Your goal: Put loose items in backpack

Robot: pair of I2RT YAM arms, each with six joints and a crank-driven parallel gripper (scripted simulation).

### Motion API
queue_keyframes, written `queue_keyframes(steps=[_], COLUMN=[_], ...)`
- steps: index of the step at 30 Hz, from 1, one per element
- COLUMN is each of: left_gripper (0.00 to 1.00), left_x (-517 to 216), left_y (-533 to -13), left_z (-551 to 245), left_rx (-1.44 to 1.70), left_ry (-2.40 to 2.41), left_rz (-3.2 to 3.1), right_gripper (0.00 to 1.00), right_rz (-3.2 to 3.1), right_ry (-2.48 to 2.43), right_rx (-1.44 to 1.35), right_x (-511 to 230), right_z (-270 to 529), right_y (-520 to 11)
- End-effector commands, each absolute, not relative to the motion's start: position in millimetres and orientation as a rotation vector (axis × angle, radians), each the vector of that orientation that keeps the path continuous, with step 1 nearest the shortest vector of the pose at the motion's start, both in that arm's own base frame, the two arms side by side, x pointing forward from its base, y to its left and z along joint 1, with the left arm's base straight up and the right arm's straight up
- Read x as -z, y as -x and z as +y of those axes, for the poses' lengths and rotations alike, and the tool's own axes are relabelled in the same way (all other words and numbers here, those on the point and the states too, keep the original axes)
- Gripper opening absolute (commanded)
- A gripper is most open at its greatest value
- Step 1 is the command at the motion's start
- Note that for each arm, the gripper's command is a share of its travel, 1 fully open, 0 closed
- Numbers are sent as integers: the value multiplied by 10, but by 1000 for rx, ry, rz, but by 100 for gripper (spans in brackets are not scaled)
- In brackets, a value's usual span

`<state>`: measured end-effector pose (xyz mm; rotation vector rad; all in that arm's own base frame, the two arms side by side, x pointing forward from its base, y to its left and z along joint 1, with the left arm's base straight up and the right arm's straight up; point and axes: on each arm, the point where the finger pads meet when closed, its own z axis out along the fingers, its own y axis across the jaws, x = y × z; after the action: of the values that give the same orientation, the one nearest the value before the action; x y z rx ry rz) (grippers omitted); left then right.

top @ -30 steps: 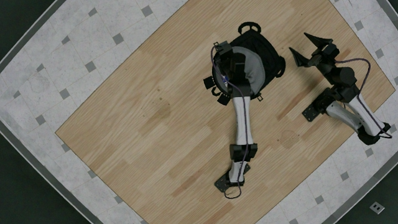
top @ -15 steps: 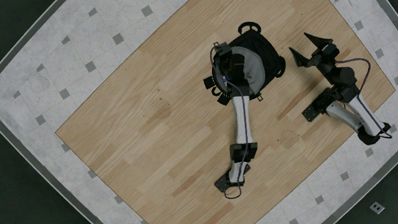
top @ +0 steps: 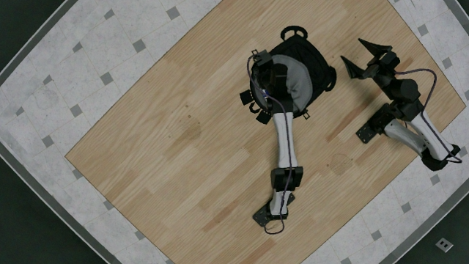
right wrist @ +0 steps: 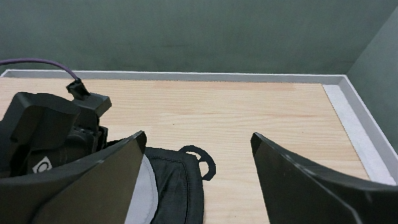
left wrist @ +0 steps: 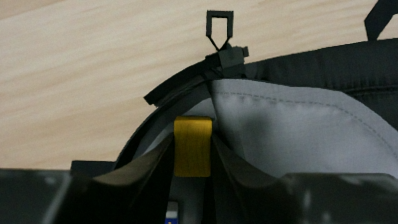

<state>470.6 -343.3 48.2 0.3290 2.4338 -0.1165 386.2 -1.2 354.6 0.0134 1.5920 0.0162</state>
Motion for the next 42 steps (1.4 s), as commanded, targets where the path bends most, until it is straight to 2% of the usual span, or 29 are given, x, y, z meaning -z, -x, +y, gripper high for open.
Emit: queue_keyframes(steps=[1,5,24,42], left_gripper=[19,19,19,19], left_x=[-620,-379,-241,-500], left_y=[-4822,-4743,-4702,-4723], left_z=[-3484,-3420,-3400,-3411], left_rx=[148,116,110,140], left_ry=[-315,-330,-335,-321], left_rz=[2388,2432,2454,2413], right_gripper=[90,90,90,90], right_rz=[1578,1578,1578,1578], right_ry=[-11,-11,-11,-11], right_rx=[-16,-16,-16,-16], right_x=[-3600,-3600,-3600,-3600], right_z=[-9,-9,-9,-9], right_y=[-3850,-3850,-3850,-3850])
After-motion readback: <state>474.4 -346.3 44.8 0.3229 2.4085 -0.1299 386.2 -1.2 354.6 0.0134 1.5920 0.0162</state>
